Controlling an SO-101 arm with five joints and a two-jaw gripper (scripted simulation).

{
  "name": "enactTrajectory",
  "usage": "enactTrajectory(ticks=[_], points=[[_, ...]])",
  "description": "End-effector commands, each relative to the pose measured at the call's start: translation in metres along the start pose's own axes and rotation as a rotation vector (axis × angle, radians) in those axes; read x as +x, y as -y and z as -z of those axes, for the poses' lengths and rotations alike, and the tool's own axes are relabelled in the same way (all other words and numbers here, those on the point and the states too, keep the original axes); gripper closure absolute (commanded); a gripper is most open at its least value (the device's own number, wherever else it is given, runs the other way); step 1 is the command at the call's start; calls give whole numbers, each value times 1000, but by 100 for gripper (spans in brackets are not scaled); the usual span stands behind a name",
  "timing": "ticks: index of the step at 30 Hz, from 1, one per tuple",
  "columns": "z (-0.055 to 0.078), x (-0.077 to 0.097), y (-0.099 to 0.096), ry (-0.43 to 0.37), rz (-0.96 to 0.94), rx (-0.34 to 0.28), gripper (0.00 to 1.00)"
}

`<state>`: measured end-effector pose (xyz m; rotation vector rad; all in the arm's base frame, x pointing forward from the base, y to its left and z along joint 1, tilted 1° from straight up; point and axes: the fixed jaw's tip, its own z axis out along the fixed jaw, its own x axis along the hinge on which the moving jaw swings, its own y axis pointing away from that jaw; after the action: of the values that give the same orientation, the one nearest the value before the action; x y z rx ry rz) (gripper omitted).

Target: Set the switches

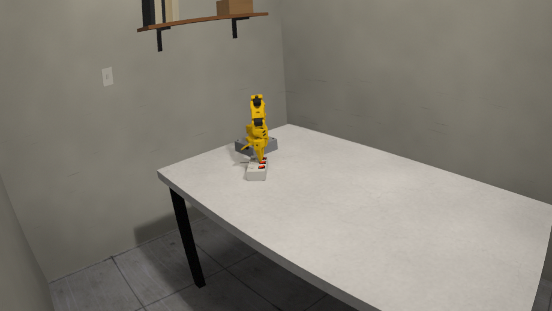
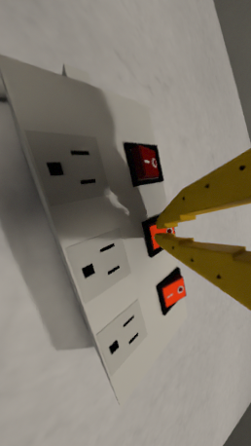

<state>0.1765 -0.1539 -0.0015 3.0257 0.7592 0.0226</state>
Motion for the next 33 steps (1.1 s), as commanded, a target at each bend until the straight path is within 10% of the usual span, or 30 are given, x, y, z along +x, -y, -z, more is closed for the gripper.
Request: enactTrajectory(ticks=[1,33], points=[[2,1,0,5,10,16,100],[14,4,-2,5,4,16,100]])
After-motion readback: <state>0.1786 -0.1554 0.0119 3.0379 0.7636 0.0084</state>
